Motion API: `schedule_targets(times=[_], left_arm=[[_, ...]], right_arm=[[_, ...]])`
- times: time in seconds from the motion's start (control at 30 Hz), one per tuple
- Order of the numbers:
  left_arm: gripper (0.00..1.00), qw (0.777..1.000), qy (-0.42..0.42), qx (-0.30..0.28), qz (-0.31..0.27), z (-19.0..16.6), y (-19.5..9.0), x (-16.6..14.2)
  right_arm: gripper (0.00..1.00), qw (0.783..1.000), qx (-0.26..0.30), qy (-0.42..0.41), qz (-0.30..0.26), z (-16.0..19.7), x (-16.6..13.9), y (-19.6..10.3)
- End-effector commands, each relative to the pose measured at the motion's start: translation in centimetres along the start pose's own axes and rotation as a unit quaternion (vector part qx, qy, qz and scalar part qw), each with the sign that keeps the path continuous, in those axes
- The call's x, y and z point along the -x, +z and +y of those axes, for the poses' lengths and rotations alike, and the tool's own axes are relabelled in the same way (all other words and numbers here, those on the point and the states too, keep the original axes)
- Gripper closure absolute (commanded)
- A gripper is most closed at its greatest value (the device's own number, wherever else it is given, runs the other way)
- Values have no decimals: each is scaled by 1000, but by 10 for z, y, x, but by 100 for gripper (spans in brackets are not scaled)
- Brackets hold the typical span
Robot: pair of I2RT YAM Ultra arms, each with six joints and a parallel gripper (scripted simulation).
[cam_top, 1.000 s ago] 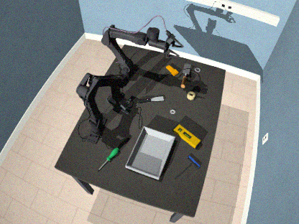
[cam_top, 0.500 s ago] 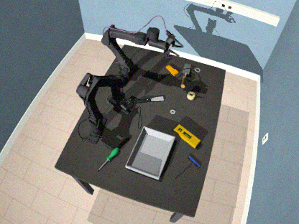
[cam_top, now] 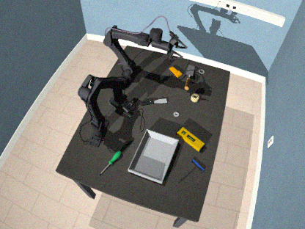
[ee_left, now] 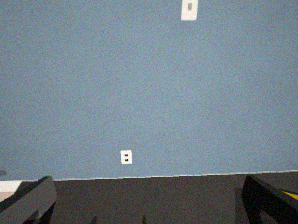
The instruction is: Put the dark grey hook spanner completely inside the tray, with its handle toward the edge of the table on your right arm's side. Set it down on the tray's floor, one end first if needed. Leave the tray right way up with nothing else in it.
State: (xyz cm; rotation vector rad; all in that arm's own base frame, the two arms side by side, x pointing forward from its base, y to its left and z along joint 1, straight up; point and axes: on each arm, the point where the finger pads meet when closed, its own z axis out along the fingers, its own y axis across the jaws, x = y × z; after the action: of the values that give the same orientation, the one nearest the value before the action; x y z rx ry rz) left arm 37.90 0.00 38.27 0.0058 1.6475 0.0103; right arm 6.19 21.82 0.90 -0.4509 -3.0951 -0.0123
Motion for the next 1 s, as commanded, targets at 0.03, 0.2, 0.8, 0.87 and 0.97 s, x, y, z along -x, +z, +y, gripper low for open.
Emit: schedule_targets(times=[0.03, 0.2, 0.8, 0.87, 0.97], left_arm=[[0, 999, -5, -1, -48, 1, -1, 31], [0, 999, -5, -1, -48, 1, -1, 31], [0, 999, -5, -1, -48, 1, -1, 31], [0, 999, -5, -1, -48, 1, -1, 31], [0, 999, -5, -1, -48, 1, -1, 31]], right_arm=[[59, 1000, 1, 1, -12, 4, 2, -5], [65, 1000, 1, 1, -12, 4, 2, -5], [86, 1000, 2, 0, -8, 3, 2, -3], [89, 1000, 2, 0, -8, 3, 2, -3], [92, 1000, 5, 1, -12, 5, 2, -14]])
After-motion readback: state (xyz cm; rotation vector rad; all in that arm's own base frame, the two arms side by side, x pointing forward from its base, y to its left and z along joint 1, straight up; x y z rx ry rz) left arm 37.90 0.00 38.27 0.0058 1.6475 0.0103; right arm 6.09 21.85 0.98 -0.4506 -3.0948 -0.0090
